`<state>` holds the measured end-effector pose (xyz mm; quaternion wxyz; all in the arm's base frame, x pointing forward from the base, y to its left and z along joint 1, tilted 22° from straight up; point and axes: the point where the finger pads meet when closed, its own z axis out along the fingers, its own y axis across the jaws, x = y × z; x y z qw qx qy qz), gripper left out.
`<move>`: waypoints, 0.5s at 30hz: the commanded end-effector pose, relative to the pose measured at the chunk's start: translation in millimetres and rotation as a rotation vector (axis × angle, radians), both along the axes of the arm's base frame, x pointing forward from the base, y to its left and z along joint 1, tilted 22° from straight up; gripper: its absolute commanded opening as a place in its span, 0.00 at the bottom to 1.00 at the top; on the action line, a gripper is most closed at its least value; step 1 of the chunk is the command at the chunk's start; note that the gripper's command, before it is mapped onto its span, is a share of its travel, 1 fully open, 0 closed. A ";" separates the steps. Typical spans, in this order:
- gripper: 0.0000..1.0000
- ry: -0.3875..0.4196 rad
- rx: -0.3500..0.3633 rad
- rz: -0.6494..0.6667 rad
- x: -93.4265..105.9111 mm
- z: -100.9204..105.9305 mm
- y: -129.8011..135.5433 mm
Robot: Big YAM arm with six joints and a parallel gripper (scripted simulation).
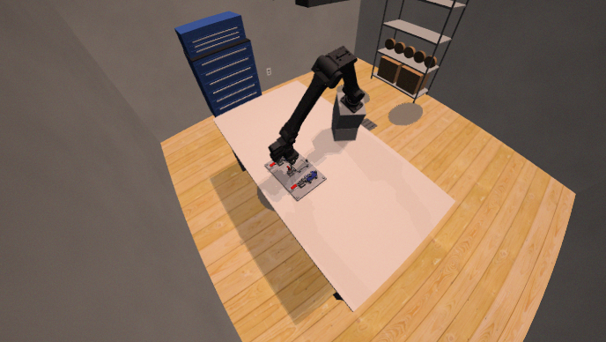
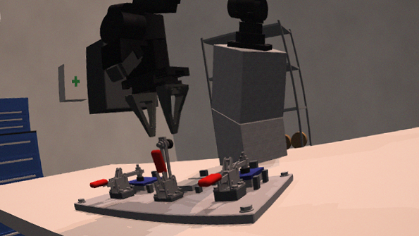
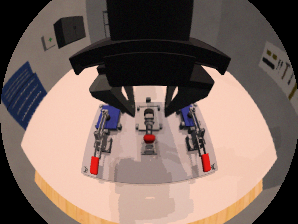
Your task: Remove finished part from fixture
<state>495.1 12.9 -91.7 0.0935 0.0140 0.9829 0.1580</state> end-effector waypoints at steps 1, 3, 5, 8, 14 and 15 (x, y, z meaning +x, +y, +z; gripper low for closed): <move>0.45 -0.032 -0.008 0.022 16.4 0.9 2.6; 0.45 -0.040 -0.008 0.019 17.7 8.6 1.1; 0.45 -0.042 -0.010 0.023 20.7 0.6 3.0; 0.45 -0.042 -0.009 0.023 20.7 0.6 2.7; 0.45 -0.057 -0.011 0.022 26.5 6.8 1.6; 0.45 -0.056 -0.011 0.021 26.4 6.8 1.3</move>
